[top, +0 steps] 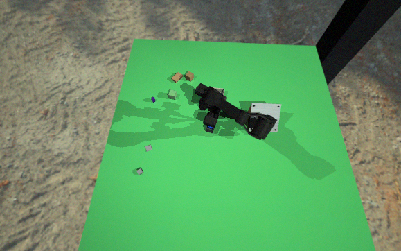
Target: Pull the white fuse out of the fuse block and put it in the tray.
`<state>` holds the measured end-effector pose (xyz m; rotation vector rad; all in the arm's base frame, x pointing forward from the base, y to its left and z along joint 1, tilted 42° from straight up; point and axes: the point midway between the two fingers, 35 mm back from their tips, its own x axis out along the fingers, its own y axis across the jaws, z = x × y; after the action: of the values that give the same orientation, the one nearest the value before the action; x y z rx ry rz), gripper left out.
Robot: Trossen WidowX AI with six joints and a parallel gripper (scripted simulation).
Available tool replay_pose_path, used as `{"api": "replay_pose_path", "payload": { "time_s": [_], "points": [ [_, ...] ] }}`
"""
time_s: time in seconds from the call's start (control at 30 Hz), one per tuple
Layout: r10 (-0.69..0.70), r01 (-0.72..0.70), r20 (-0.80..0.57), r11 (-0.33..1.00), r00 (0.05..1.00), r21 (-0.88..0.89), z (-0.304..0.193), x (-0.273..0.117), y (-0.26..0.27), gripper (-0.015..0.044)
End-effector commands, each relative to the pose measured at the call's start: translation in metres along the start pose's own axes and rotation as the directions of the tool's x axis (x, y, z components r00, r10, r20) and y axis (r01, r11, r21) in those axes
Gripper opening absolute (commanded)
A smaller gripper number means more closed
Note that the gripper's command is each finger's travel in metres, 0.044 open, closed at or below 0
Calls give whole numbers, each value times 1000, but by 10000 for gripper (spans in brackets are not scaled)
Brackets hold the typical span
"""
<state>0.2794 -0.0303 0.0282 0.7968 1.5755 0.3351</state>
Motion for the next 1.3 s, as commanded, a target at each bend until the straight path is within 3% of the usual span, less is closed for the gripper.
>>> {"api": "replay_pose_path", "payload": {
  "time_s": [0.0, 1.27],
  "points": [
    [-5, 5, 0, 1000, 1000, -4, 0, -3, 0, 0],
    [-3, 3, 0, 1000, 1000, -2, 0, -21, 0, 0]
  ]
}}
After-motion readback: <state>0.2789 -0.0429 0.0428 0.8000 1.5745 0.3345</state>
